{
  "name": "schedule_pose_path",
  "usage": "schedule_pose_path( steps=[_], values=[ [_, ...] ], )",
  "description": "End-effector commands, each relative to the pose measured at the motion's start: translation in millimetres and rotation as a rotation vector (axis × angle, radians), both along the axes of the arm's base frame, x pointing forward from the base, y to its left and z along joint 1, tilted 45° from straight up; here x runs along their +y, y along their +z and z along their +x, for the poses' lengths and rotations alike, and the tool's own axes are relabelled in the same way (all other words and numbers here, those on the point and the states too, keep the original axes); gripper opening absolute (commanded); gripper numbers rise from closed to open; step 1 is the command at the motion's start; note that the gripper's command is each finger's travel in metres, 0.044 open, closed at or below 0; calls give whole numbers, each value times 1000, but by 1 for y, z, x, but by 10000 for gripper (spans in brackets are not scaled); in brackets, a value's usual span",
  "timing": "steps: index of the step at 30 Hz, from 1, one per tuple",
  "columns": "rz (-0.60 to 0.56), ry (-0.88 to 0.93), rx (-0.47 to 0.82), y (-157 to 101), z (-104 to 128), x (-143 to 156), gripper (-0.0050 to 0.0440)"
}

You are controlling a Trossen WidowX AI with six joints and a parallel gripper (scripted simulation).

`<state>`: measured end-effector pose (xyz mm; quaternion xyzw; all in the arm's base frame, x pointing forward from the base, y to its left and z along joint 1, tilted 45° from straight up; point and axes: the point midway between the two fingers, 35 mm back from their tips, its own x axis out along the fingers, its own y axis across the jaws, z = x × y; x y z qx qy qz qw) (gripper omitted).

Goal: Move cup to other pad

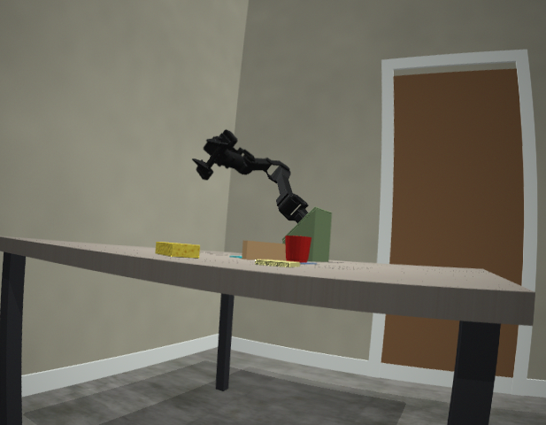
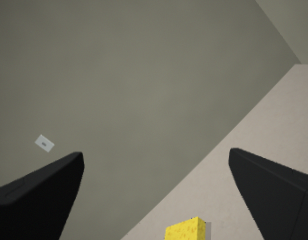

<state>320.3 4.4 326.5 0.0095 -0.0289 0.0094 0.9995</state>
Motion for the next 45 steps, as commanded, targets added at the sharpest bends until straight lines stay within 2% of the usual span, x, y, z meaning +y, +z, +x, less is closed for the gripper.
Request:
schedule_pose_path(
  steps=[1, 17, 22, 25, 28, 32, 34, 37, 41, 45],
  values=[
    [0, 1, -14, 5, -1, 0, 400],
    [0, 1, -14, 5, -1, 0, 400],
    [53, 3, 61, -10, 11, 5, 280],
    [128, -1, 176, -35, 27, 14, 208],
    [225, -28, 337, -71, 45, 26, 148],
    [363, -125, 583, -131, 63, 45, 148],
    [363, -125, 583, -131, 63, 45, 148],
    [431, -231, 746, -177, 68, 59, 148],
    [472, -410, 924, -234, 63, 76, 148],
    [457, -616, 1044, -286, 48, 89, 148]
  ],
)
